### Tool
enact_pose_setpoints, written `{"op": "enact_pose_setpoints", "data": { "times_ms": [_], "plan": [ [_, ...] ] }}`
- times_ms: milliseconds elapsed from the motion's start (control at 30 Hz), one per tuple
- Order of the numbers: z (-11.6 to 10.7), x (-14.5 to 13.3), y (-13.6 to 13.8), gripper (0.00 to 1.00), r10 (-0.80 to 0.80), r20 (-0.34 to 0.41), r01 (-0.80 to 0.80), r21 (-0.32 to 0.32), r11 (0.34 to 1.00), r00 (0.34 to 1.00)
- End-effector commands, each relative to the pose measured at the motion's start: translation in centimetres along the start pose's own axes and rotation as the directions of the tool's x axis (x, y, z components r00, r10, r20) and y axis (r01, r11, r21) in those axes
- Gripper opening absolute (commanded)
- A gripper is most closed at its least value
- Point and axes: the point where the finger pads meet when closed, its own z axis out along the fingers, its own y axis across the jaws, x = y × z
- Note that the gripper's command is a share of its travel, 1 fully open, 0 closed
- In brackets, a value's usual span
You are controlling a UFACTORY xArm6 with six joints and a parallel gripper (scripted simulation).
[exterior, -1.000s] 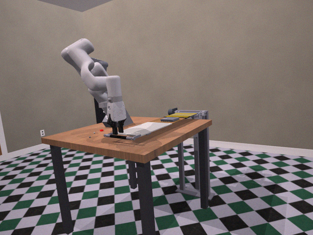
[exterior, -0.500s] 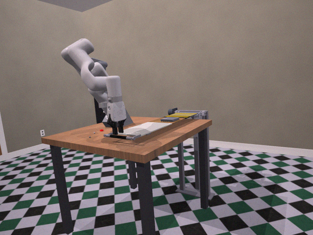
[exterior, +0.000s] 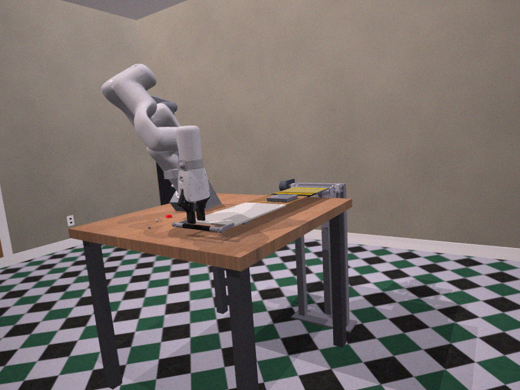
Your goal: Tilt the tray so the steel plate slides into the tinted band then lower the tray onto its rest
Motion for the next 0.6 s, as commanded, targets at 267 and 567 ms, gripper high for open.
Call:
{"op": "enact_pose_setpoints", "data": {
  "times_ms": [267, 567],
  "plan": [
    [-0.10, -0.09, -0.08, 0.41, 0.001, 0.003, -0.001, 0.001, 1.000, 1.000],
    [0.09, -0.09, -0.08, 0.41, 0.001, 0.003, -0.001, 0.001, 1.000, 1.000]
  ]
}}
